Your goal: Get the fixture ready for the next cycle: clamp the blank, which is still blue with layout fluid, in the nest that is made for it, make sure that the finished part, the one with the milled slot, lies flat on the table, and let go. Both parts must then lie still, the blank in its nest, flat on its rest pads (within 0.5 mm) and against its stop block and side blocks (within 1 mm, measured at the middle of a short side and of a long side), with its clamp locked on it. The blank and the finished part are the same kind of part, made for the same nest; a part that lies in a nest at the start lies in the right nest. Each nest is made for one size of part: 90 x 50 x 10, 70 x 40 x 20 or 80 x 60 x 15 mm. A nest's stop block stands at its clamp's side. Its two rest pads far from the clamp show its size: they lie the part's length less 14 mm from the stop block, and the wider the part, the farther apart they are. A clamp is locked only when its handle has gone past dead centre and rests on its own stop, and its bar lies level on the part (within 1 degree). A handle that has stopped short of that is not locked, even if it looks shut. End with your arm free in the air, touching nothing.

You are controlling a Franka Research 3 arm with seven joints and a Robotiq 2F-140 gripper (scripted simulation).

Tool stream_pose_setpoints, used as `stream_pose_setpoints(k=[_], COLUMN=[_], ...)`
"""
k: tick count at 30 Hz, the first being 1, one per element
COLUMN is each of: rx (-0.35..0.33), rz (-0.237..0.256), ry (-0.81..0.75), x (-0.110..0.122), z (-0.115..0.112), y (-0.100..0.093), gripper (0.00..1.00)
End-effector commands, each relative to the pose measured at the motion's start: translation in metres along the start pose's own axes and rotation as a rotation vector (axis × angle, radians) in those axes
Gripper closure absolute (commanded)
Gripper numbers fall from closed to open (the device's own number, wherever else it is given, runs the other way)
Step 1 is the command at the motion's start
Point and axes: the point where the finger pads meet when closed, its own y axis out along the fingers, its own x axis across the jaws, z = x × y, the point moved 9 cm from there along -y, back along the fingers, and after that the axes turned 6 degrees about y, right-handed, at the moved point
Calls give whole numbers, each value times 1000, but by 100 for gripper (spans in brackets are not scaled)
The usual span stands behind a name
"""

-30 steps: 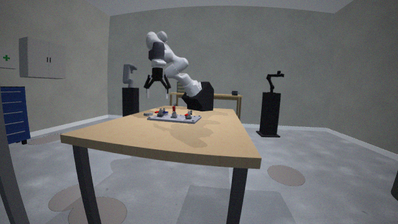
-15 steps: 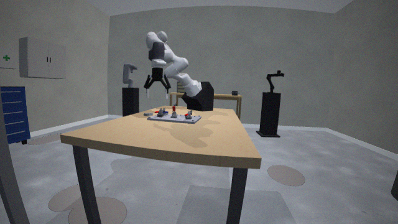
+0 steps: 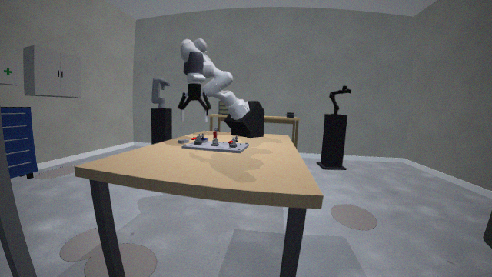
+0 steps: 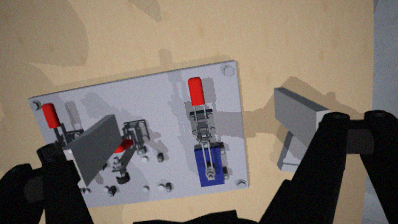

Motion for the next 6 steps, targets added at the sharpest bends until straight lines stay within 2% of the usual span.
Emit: stream_pose_setpoints(k=[1, 6], rx=[0, 0], rz=[0, 0], ry=[-2, -2], x=[1, 1], z=[1, 1], y=[-1, -1], gripper=[0, 0])
